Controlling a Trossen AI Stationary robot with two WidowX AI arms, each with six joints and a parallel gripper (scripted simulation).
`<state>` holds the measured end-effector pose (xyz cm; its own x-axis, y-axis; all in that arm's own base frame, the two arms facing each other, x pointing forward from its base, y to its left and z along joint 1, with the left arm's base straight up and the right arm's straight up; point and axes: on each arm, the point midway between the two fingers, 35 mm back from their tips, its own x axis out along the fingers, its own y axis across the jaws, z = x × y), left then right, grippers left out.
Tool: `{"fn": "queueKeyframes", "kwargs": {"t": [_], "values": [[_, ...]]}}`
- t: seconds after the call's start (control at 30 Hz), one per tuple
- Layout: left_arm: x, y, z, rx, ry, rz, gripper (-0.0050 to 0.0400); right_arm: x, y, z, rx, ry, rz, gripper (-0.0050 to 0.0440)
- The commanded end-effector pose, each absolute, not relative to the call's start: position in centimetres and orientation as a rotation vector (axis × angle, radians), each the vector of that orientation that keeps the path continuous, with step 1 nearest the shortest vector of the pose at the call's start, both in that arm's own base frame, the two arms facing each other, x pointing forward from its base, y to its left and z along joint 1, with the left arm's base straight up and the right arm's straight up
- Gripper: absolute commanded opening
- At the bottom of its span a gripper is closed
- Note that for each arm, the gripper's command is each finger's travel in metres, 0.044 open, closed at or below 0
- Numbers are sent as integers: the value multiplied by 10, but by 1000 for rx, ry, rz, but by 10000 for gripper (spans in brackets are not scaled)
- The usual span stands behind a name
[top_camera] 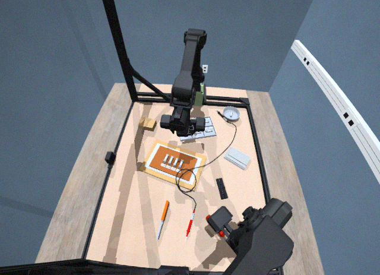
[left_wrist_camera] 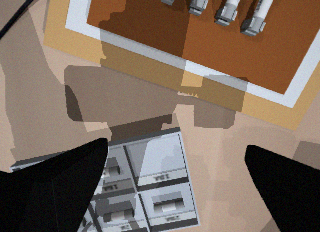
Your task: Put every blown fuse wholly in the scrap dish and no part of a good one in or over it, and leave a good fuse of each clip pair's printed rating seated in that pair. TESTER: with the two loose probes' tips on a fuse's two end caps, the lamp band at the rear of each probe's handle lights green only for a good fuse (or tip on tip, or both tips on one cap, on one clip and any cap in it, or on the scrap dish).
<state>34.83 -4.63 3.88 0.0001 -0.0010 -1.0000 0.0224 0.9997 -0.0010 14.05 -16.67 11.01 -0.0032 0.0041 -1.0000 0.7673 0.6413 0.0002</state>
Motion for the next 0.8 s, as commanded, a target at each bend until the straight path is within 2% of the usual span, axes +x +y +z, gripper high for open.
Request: {"fn": "queueKeyframes", "kwargs": {"t": [0.0,0.77], "values": [[344,-39,48,-9,1542,3,400,143,-170,116,674,1443,-687,400],[285,20,61,-201,1543,199,400,143,-170,116,674,1443,-687,400]]}}
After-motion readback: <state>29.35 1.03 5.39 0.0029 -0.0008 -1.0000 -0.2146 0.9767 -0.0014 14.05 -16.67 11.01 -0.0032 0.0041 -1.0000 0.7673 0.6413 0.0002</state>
